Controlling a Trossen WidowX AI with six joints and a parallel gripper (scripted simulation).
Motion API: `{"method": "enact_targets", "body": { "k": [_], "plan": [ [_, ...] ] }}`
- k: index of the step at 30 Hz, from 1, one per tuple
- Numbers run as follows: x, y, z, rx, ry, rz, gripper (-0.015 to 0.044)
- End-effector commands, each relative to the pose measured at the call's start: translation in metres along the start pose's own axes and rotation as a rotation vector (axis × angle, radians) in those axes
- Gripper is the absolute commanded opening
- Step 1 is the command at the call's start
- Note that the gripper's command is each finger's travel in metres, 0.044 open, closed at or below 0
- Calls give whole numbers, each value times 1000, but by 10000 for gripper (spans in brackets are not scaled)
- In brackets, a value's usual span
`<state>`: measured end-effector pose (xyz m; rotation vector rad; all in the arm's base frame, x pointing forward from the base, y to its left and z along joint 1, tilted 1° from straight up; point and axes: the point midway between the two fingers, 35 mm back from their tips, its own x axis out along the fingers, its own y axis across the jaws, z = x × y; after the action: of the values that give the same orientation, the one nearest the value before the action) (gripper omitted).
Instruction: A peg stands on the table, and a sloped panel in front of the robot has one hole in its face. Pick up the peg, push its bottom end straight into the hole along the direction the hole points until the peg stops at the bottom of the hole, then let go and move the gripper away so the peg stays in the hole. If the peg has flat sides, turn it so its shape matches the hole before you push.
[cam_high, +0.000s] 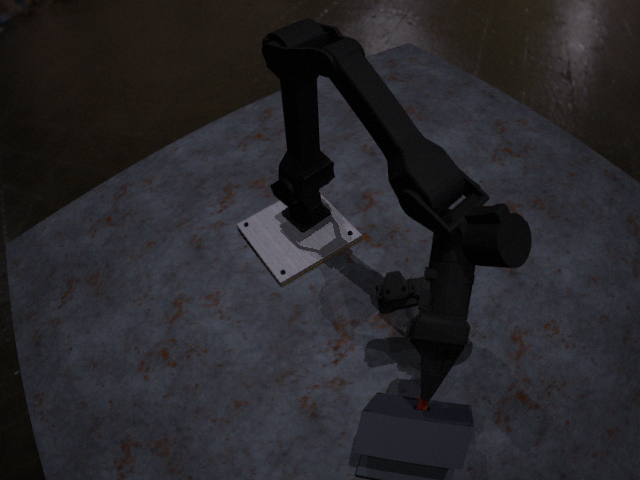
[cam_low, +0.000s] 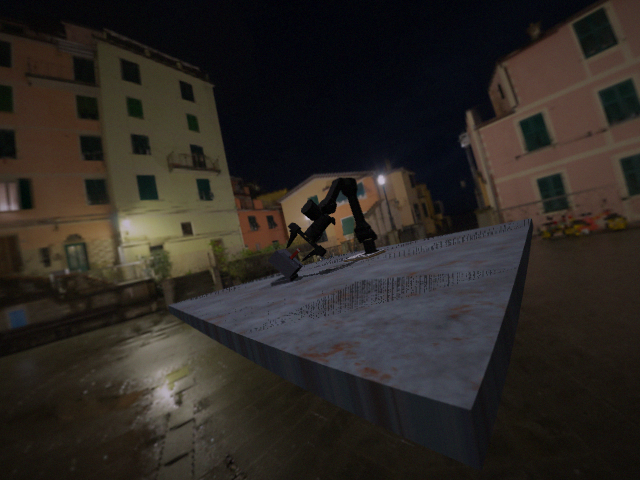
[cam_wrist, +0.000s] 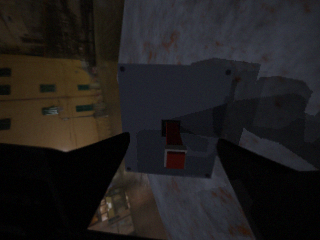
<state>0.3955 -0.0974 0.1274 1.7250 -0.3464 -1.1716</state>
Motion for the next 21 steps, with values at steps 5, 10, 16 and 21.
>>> {"method": "enact_targets", "body": {
  "k": [5,10,16,21],
  "plan": [
    [-16,0,-3,5,0,-1,440],
    [-26,0,-4,4,0,-4,440],
    [-38,-1,-5,4,1,-7,440],
    [-47,-2,-5,3,2,-8,440]
  ]
}}
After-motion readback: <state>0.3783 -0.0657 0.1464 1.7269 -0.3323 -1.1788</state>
